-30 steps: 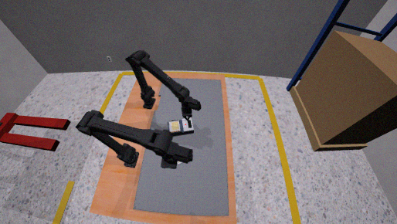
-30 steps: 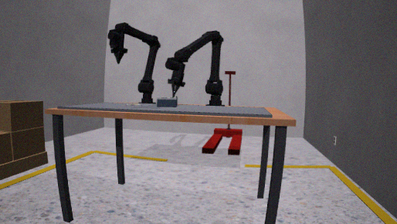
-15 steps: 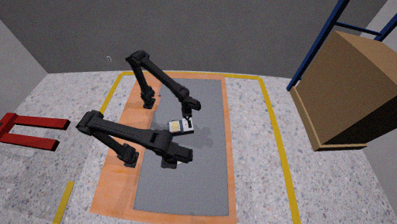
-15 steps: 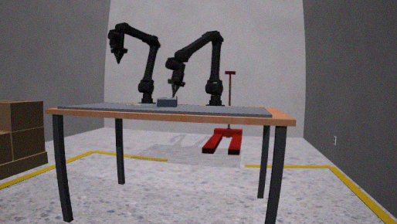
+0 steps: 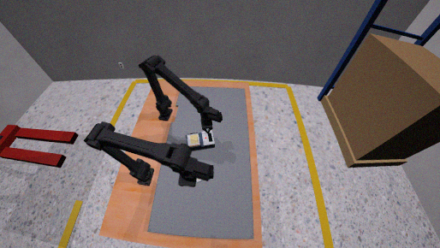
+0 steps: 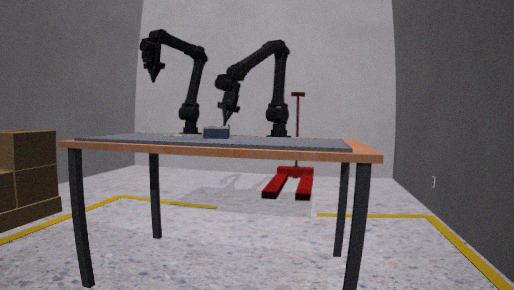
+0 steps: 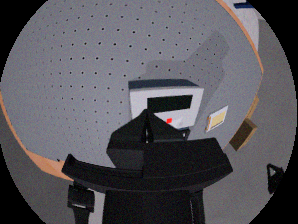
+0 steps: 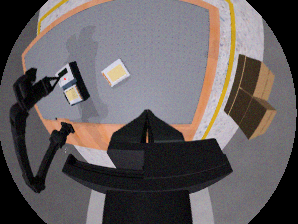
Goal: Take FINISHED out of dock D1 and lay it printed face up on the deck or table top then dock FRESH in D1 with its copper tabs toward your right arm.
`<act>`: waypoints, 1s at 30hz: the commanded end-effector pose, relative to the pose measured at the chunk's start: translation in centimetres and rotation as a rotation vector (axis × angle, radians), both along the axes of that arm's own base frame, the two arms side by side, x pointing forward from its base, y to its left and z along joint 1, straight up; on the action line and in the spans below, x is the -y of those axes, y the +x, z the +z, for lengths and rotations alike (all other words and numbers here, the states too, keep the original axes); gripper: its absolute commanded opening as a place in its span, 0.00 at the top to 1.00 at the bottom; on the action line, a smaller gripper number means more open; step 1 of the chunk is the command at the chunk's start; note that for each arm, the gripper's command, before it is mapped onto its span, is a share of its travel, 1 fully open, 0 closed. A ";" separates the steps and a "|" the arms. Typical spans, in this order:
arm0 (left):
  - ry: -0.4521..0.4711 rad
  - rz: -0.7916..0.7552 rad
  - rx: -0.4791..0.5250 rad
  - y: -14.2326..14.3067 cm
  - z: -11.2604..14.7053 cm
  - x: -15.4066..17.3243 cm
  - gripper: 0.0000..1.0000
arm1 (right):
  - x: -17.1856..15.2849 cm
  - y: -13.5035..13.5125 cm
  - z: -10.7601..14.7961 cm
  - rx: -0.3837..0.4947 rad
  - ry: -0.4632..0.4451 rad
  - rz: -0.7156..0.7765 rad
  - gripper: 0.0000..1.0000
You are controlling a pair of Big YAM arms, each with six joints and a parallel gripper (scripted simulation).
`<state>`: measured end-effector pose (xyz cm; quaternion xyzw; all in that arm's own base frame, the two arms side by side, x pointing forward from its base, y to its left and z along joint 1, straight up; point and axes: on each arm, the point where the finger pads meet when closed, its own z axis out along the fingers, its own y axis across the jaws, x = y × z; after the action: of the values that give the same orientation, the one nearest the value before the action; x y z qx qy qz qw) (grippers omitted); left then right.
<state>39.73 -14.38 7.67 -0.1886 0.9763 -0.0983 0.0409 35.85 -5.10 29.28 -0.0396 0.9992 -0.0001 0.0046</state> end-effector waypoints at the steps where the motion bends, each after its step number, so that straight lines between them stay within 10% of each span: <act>1: 0.011 0.016 -0.028 -0.6 -1.8 -0.5 1.00 | 0.3 -0.4 0.0 -0.009 0.000 -0.006 1.00; 30: 0.011 0.016 -0.028 -1.2 -2.7 -0.8 1.00 | 0.3 -0.4 0.0 -0.009 0.000 -0.006 1.00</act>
<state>39.70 -14.37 7.68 -0.1875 0.9753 -0.1045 0.0528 35.85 -5.10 29.28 -0.0396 0.9992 -0.0001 0.0046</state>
